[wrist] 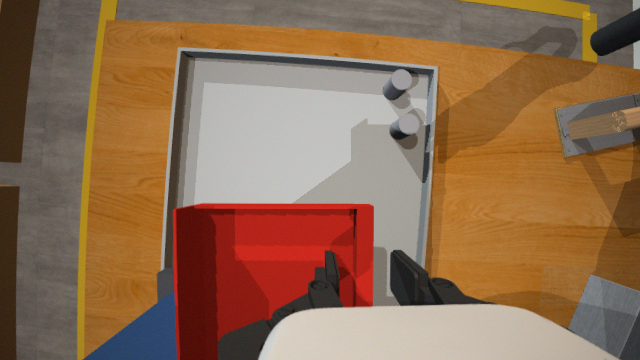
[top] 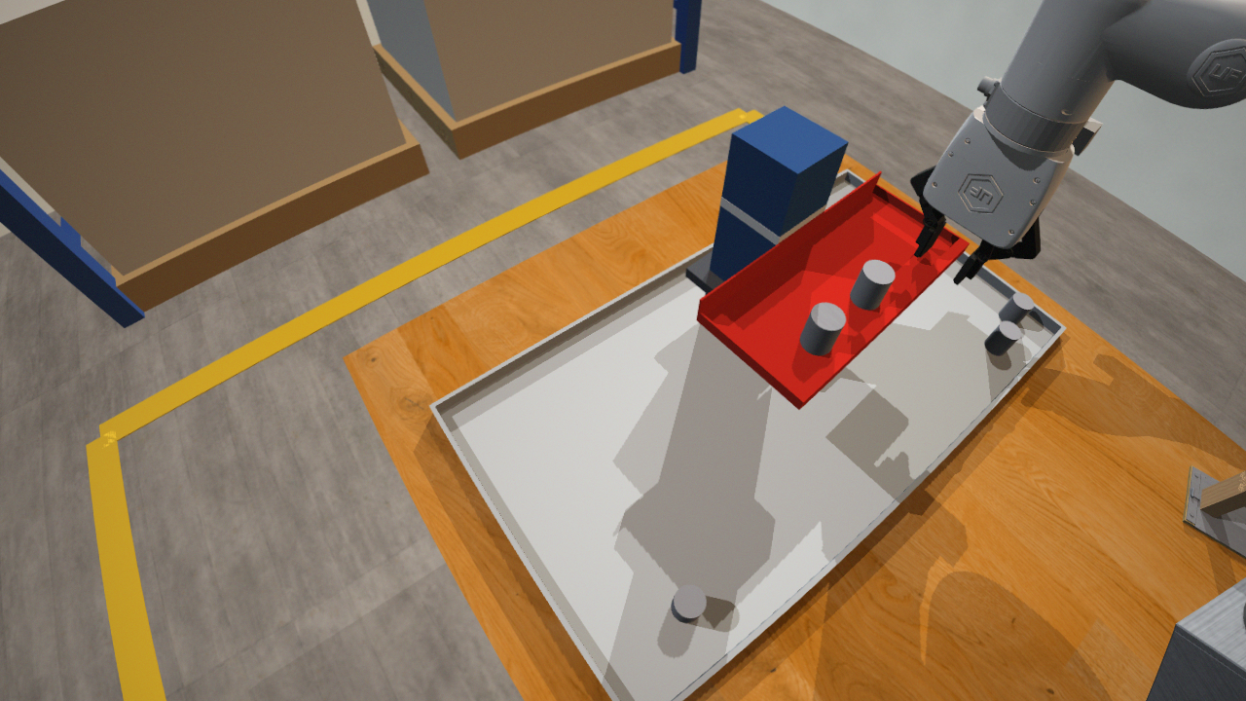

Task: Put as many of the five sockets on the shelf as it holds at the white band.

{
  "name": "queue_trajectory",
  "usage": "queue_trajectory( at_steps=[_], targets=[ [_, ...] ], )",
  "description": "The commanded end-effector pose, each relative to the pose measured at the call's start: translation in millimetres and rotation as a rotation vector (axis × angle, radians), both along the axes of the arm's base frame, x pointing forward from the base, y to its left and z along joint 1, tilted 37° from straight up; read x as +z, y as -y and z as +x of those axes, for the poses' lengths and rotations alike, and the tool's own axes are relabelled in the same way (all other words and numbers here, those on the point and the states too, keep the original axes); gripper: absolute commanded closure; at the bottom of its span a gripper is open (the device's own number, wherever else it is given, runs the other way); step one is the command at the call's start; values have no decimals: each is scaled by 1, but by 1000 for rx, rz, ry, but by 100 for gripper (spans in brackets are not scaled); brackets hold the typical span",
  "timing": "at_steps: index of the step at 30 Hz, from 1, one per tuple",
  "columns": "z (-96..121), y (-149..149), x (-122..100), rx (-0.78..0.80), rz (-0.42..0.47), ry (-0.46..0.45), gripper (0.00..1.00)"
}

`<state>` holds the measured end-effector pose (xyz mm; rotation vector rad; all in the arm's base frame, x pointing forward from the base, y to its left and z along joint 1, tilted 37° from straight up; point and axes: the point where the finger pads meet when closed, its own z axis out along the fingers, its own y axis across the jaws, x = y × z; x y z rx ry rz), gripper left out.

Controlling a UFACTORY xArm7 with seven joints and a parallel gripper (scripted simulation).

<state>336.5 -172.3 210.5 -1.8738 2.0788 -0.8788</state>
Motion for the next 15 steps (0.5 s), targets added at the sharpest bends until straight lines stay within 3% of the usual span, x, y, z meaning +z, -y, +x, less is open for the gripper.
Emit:
queue_trajectory(
  at_steps=[1, 15],
  targets=[
    [0, 0, 1, 0, -1, 2, 53],
    [-9, -5, 15, 0, -1, 2, 53]
  ],
)
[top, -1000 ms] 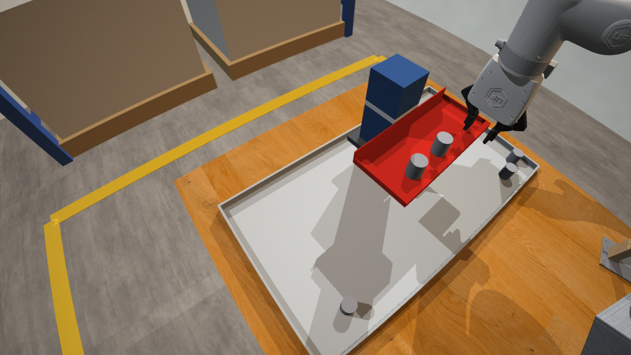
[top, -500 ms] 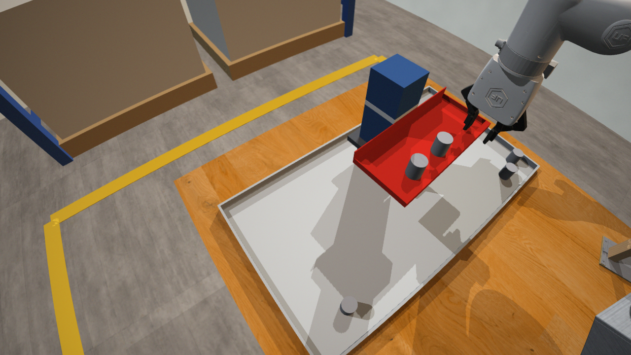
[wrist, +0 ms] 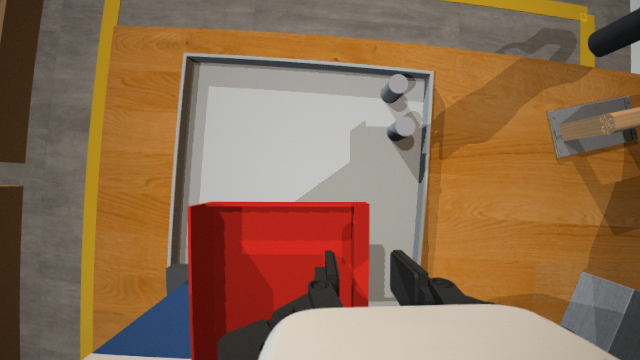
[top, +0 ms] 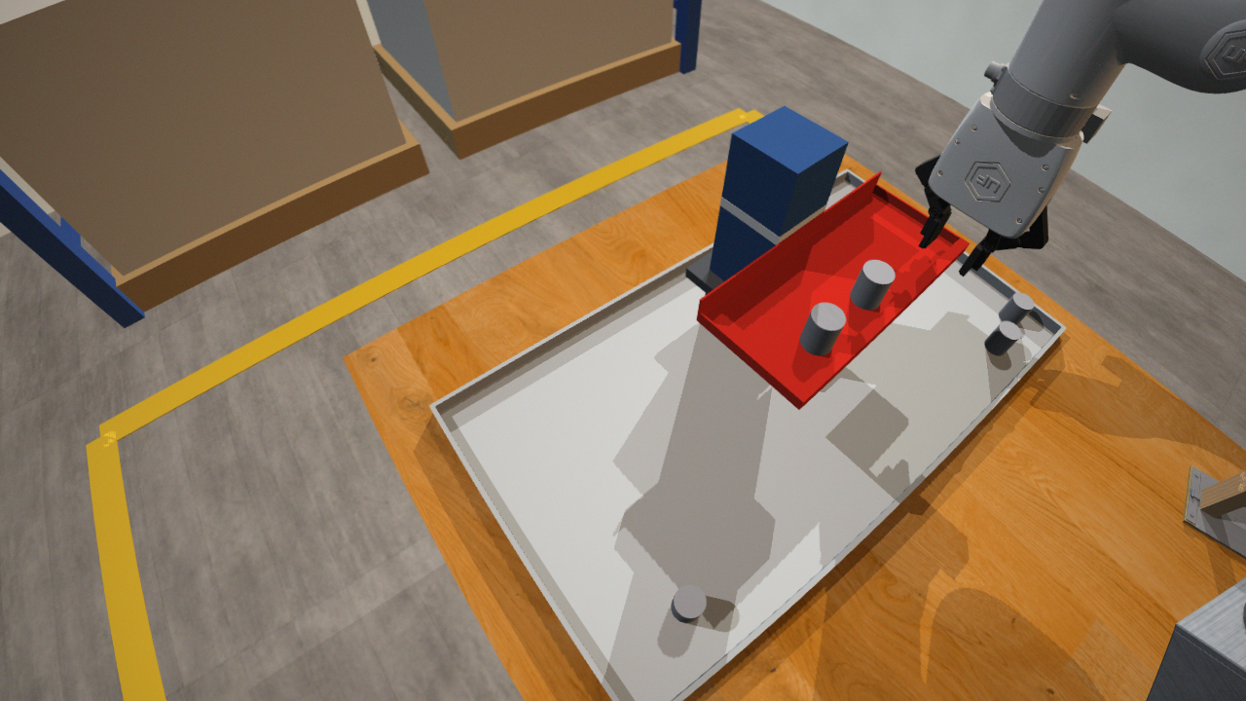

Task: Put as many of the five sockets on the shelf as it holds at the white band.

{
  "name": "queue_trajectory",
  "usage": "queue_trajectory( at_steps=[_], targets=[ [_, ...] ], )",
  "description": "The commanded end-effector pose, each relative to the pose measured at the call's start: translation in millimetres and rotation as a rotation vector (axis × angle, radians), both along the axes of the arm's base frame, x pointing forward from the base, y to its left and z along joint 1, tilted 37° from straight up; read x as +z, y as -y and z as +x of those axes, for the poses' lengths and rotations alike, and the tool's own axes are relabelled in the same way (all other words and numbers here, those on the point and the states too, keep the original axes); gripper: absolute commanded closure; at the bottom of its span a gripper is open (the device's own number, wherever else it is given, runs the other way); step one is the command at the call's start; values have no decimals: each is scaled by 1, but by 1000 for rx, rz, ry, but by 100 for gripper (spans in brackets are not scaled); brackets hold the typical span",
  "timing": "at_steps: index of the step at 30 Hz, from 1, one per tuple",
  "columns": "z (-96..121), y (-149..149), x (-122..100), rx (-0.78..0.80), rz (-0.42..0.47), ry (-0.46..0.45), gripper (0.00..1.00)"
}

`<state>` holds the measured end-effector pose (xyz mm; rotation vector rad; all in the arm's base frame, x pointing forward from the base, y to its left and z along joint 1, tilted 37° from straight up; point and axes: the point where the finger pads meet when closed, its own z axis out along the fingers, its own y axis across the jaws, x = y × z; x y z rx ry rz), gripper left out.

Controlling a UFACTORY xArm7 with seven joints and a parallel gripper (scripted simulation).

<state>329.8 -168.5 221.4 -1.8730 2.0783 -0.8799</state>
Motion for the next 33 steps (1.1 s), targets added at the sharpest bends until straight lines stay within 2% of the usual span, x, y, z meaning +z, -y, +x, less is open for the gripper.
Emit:
queue_trajectory(
  at_steps=[1, 14, 33],
  targets=[
    [-4, -2, 6, 0, -1, 1, 53],
    [-23, -13, 36, 0, -1, 1, 53],
    [-31, -17, 48, 0, -1, 1, 53]
  ],
)
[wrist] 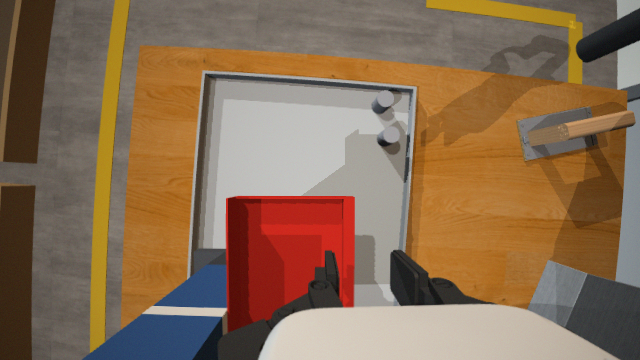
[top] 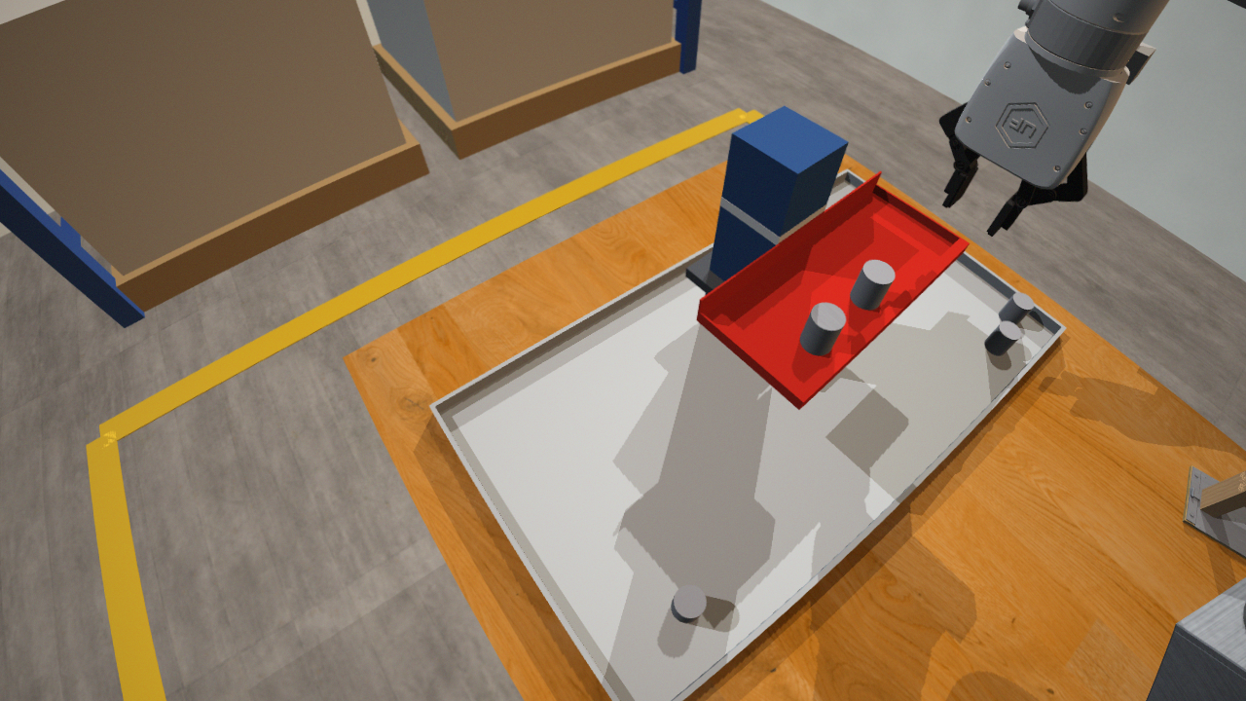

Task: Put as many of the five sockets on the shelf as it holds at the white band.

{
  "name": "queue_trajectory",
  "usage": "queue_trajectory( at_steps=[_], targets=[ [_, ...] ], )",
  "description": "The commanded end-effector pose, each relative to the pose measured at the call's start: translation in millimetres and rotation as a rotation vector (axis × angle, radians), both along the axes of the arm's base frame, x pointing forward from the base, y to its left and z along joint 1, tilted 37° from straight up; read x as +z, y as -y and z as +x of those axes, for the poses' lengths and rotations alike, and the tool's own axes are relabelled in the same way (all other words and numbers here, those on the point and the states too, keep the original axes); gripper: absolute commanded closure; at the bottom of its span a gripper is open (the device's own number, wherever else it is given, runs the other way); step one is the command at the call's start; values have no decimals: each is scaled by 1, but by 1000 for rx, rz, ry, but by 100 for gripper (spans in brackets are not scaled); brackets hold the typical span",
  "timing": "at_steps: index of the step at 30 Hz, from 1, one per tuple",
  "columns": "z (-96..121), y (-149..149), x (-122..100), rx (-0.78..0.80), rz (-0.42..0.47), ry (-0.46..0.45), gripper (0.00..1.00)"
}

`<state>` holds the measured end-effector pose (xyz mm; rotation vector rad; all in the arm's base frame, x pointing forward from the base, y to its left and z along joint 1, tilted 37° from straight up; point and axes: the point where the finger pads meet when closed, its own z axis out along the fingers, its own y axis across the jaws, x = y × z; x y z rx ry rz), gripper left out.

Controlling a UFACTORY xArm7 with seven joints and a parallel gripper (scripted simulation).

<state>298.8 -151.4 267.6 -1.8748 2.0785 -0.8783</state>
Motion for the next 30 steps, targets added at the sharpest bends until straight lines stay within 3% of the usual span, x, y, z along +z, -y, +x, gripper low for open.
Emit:
queue_trajectory(
  at_steps=[1, 7, 8, 10, 12, 13, 14, 17, 20, 22, 24, 30],
  targets=[
    [0, 0, 1, -1, -1, 2, 53],
    [0, 0, 1, -1, -1, 2, 53],
    [0, -1, 1, 0, -1, 3, 0],
    [-7, -16, 2, 13, 7, 8, 0],
    [-27, -51, 0, 39, 17, 16, 0],
    [-27, -51, 0, 39, 17, 16, 0],
    [-40, -70, -5, 47, 18, 17, 0],
    [-40, -70, -5, 47, 18, 17, 0],
    [-67, -97, -24, 41, 10, 14, 0],
    [-67, -97, -24, 41, 10, 14, 0],
    [-83, -108, -43, 16, 2, 7, 0],
    [-89, -110, -52, 0, -1, 2, 0]
  ],
)
